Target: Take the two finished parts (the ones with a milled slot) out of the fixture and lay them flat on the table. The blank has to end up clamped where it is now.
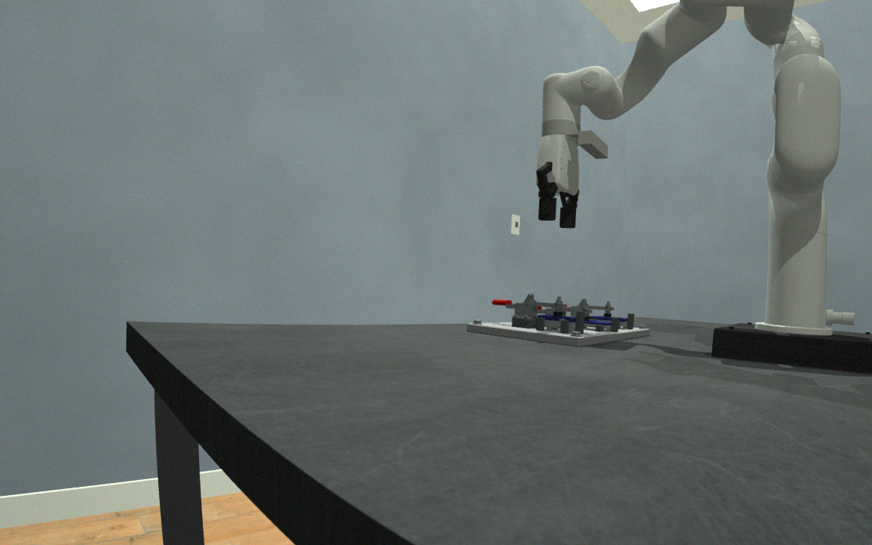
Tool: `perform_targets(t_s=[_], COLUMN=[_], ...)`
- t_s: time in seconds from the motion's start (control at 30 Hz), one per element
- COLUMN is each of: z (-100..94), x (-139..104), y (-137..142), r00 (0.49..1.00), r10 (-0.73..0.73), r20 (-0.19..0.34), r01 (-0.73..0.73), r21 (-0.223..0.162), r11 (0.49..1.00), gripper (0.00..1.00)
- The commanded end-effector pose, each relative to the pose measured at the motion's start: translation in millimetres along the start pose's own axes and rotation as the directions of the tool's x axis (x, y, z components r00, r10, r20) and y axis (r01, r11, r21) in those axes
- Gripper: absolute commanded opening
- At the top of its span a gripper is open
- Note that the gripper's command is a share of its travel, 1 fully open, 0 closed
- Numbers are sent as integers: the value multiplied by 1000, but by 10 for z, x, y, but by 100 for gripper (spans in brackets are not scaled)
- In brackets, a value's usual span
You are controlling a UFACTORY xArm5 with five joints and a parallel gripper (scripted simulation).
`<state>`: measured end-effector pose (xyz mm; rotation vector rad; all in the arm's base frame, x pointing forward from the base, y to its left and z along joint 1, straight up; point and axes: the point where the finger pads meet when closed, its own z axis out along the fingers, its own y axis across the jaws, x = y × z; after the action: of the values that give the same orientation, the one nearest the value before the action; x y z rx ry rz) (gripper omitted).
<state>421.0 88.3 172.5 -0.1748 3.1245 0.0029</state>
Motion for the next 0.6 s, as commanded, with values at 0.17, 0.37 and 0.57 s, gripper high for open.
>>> perform_targets(t_s=[0.17, 0.37, 0.57], z=[24, 25, 25], x=[300, 306, 307], y=[303, 308, 309], r00=[995, 995, 995], r10=[96, 98, 98], r20=[-18, -18, -18], r01=[-96, -98, -98], r21=[4, 4, 4], r11=[995, 995, 995], gripper=[100, 100, 0])
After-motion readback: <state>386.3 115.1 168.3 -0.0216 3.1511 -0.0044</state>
